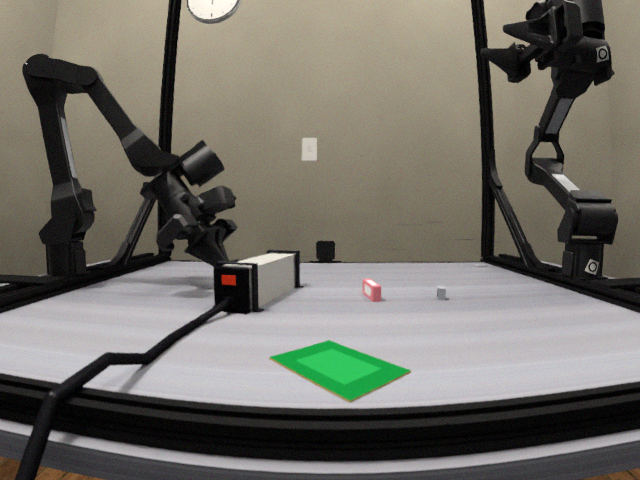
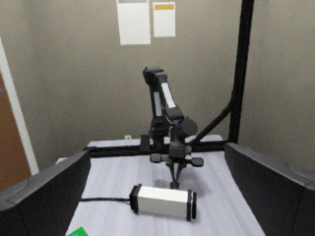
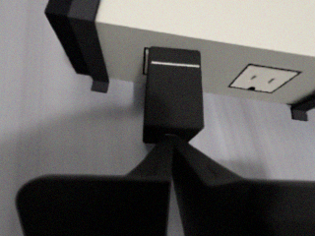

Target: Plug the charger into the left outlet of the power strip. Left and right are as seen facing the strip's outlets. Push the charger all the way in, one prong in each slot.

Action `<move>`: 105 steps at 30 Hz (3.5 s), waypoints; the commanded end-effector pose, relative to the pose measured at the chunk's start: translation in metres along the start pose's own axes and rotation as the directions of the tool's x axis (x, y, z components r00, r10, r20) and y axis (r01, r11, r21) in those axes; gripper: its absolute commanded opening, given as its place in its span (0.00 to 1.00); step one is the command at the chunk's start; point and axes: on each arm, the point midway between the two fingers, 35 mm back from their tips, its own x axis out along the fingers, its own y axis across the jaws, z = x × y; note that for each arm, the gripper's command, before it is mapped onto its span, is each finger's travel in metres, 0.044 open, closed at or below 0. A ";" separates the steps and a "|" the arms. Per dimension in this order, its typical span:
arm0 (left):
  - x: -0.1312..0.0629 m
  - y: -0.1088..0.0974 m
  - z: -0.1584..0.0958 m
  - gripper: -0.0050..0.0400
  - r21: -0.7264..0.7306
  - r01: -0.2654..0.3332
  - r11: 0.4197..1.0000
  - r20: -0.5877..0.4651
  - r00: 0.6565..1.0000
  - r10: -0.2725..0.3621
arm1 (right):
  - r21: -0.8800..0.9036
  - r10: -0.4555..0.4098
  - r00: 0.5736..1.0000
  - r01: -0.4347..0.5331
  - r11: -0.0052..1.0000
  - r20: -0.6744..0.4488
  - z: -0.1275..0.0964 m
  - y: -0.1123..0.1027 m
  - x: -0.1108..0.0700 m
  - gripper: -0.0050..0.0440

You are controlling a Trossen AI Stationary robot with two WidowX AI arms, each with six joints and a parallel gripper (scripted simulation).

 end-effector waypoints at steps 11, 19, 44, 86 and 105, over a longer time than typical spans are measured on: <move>0.000 0.000 0.002 1.00 0.005 0.000 1.000 0.001 1.000 0.000 | 0.014 0.011 0.999 -0.011 1.000 0.031 0.014 0.004 -0.004 0.00; 0.000 0.000 0.002 1.00 0.005 0.000 1.000 0.001 1.000 0.000 | 0.014 0.011 0.999 -0.011 1.000 0.031 0.014 0.004 -0.004 0.00; 0.000 0.000 0.002 1.00 0.005 0.000 1.000 0.001 1.000 0.000 | 0.007 0.008 1.000 -0.008 1.000 0.014 -0.006 0.003 -0.012 0.00; 0.000 0.000 0.002 1.00 0.005 0.000 1.000 0.001 1.000 0.000 | -0.012 0.000 0.999 0.000 1.000 -0.051 0.016 0.004 -0.051 0.54; 0.000 0.000 0.002 1.00 0.005 0.000 1.000 0.001 1.000 0.000 | -0.030 -0.008 0.964 0.000 1.000 -0.267 0.032 0.004 -0.034 0.92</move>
